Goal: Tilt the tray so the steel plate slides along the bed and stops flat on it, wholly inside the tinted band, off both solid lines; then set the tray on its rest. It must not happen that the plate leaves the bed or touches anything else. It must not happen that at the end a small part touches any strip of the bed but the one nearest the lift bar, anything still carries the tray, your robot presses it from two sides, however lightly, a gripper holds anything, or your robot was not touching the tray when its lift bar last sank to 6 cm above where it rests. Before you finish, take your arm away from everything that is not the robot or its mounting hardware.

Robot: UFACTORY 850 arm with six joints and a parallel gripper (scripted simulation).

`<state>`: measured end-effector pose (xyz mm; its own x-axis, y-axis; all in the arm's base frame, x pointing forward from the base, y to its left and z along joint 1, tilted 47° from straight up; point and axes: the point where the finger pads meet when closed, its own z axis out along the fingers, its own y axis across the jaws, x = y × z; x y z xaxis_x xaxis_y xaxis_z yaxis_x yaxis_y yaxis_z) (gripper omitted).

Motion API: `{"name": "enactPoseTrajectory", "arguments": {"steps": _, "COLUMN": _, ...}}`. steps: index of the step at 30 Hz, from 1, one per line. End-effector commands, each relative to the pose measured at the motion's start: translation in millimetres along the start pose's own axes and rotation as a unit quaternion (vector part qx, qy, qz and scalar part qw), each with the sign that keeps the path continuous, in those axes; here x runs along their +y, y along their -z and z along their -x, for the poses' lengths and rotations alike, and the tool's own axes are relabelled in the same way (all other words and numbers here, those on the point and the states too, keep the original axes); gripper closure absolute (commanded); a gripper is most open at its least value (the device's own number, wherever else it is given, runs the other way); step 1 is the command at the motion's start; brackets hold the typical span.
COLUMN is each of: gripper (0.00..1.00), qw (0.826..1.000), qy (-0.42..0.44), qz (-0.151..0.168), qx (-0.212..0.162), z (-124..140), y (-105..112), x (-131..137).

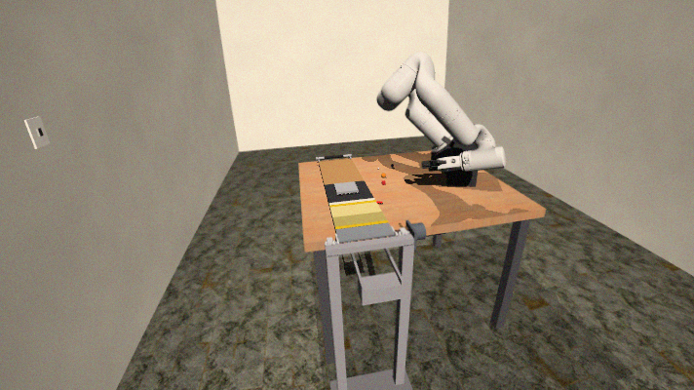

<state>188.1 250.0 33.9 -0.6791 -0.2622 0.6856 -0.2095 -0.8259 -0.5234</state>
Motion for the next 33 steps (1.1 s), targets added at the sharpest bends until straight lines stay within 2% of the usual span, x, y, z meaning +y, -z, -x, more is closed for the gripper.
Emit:
{"name": "enactPoseTrajectory", "arguments": {"steps": 1, "gripper": 0.0, "qw": 1.0, "qy": 0.0, "qz": 0.0, "qx": 0.0, "z": 0, "y": 0, "x": 0}}
{"name": "enactPoseTrajectory", "arguments": {"steps": 23, "gripper": 0.0, "qw": 1.0, "qy": -0.001, "qz": 0.004, "qx": 0.001, "z": 0, "y": -1, "x": 0}}
{"name": "enactPoseTrajectory", "arguments": {"steps": 27, "gripper": 0.0, "qw": 1.0, "qy": -0.005, "qz": 0.018, "qx": 0.004, "z": -1, "y": -4, "x": 0}}
{"name": "enactPoseTrajectory", "arguments": {"steps": 33, "gripper": 0.0, "qw": 0.998, "qy": -0.015, "qz": 0.055, "qx": 0.013, "z": -4, "y": -11, "x": 2}}
